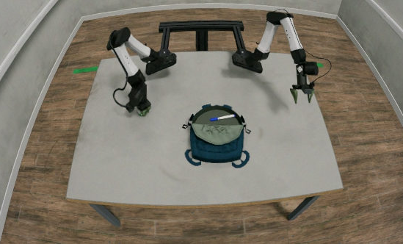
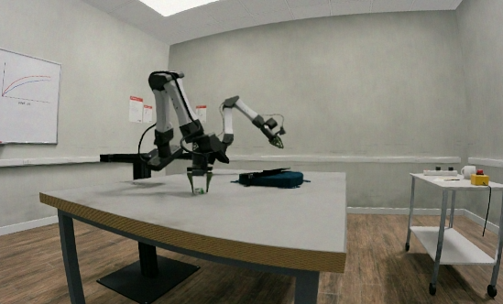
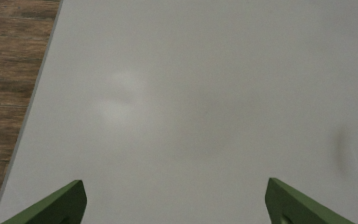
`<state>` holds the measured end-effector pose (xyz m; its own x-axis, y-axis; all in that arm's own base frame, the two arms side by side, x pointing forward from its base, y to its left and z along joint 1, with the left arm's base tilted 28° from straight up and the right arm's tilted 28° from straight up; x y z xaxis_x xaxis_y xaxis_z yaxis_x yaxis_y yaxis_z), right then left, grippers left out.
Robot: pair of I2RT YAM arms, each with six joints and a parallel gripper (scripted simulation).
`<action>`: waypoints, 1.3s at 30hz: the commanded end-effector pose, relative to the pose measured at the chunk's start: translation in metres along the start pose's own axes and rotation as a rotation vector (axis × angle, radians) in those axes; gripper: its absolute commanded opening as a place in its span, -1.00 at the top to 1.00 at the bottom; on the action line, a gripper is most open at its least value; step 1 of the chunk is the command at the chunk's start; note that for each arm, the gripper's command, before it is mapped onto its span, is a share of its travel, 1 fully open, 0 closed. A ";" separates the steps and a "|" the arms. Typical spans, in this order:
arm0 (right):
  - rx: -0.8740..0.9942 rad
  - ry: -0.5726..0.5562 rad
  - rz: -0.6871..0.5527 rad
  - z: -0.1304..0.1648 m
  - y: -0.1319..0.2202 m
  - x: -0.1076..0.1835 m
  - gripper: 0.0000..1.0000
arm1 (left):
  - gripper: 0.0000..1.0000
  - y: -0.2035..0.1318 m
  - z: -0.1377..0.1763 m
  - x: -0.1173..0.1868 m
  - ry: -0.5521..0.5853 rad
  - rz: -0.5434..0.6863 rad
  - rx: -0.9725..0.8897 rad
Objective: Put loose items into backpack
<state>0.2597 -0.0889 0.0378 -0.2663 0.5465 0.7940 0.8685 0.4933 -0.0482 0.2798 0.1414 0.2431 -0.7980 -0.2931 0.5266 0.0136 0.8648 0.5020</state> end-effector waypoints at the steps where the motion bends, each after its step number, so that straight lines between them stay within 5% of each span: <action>1: 0.000 -0.008 -0.008 -0.003 0.002 0.001 -0.09 | -0.80 0.001 -0.003 0.002 -0.011 -0.004 -0.002; 13: 0.000 -0.008 -0.008 -0.003 0.001 0.001 0.08 | -0.80 0.001 -0.003 0.002 -0.011 -0.004 -0.002; 14: 0.000 -0.008 -0.008 -0.003 0.001 0.001 0.26 | -0.80 0.001 -0.003 0.002 -0.011 -0.004 -0.002; 19: 0.000 -0.008 -0.008 -0.004 0.001 0.001 0.26 | -0.80 0.001 -0.003 0.002 -0.011 -0.004 -0.002; 20: 0.000 -0.008 -0.008 -0.004 0.000 0.001 0.43 | -0.80 0.001 -0.003 0.002 -0.011 -0.004 -0.002; 39: -0.012 -0.024 -0.019 -0.012 0.003 0.016 0.43 | -0.80 0.001 -0.003 0.002 -0.011 -0.004 -0.002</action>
<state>0.2586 -0.0889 0.0400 -0.2653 0.5451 0.7953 0.8659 0.4976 -0.0522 0.2798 0.1414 0.2431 -0.7980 -0.2931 0.5266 0.0136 0.8648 0.5020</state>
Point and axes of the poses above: on each arm, the point where the finger pads meet when closed, its own x axis back along the fingers, its own y axis across the jaws, z = x × y, the point moved 8 cm from there along x, back along the fingers, and after that the axes turned 6 degrees about -x, right-handed, at the moved point
